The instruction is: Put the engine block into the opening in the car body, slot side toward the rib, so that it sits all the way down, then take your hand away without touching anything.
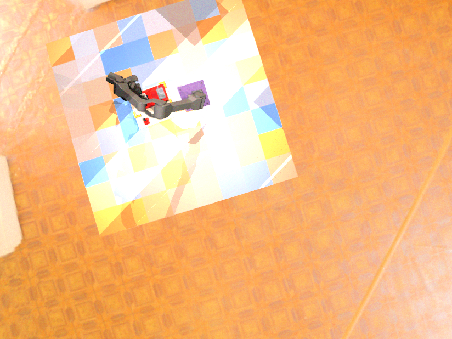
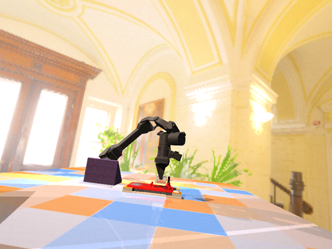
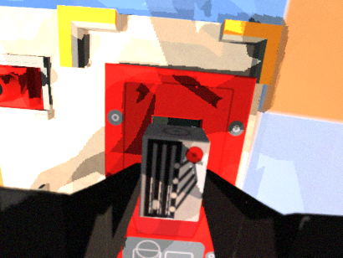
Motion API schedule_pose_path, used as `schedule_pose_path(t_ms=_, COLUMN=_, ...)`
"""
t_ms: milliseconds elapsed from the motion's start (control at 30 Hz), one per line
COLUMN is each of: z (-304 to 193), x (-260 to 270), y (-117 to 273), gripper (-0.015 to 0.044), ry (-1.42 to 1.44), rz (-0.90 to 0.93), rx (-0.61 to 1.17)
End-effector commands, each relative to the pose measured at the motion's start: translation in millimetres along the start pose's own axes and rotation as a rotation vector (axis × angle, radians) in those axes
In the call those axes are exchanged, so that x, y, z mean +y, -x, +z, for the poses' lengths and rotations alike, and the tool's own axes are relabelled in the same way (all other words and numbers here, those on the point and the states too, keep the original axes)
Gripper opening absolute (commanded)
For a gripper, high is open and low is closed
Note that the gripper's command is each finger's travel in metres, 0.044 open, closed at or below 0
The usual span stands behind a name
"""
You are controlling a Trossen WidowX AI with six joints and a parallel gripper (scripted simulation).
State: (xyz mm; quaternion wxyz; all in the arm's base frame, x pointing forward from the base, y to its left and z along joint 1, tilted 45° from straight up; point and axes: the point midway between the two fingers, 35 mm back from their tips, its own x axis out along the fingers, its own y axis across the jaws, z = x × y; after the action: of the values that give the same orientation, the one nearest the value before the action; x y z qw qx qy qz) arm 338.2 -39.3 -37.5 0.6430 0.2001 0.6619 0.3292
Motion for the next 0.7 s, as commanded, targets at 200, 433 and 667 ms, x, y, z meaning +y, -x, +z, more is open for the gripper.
schedule_pose_path(t_ms=200, z=0.5, x=0.1, y=-2.6, gripper=0.0158, ry=-0.003, rz=0.002, rx=-0.004)
schedule_pose_path(t_ms=433, z=0.5, x=0.1, y=-4.4, gripper=0.0158, ry=-0.003, rz=0.002, rx=-0.004)
schedule_pose_path(t_ms=667, z=0.5, x=0.1, y=-6.2, gripper=0.0158, ry=-0.003, rz=0.002, rx=-0.004)
